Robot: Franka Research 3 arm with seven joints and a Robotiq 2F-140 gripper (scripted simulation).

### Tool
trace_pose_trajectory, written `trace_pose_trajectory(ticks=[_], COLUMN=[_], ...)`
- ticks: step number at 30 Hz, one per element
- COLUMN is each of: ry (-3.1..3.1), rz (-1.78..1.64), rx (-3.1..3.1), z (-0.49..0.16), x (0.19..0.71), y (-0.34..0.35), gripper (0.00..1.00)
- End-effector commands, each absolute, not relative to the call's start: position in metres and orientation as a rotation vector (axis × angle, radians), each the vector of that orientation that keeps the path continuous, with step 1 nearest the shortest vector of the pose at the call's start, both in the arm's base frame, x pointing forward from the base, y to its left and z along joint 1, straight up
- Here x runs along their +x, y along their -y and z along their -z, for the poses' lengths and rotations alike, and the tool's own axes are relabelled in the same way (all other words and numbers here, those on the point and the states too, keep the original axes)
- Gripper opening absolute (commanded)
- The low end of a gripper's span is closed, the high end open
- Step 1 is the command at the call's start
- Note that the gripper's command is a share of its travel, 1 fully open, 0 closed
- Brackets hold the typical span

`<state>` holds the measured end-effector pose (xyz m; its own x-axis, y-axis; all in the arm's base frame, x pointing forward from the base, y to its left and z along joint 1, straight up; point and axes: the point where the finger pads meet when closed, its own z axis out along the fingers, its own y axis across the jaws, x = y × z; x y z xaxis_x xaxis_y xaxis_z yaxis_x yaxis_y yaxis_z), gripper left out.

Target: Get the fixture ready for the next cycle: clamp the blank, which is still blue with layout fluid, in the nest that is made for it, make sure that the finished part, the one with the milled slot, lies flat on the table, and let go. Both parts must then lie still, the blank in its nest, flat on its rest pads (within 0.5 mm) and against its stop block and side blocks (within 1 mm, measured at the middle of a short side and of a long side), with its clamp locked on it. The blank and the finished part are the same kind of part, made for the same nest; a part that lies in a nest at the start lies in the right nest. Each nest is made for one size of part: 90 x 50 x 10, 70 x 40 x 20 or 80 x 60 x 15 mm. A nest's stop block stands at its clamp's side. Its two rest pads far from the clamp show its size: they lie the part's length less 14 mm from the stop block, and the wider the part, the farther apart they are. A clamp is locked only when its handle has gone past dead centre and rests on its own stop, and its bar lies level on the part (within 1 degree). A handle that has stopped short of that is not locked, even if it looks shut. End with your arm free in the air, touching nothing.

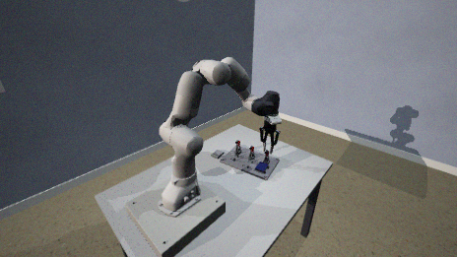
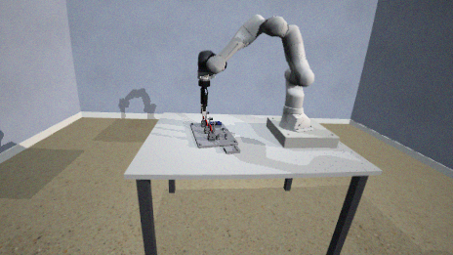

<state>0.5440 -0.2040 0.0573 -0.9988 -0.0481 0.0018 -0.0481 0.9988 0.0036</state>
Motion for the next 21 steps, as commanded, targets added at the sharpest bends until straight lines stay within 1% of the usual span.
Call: trace_pose_trajectory(ticks=[1,7,15,21], ry=[3.141,3.141,3.141,3.141], rz=[0.008,0.008,0.008,0.008], rx=[0.072,0.072,0.072,0.072], z=[-0.056,-0.053,-0.029,-0.027], x=[0.544,0.545,0.545,0.545], y=[0.204,0.203,0.203,0.203], gripper=[0.28,0.28,0.28,0.28])
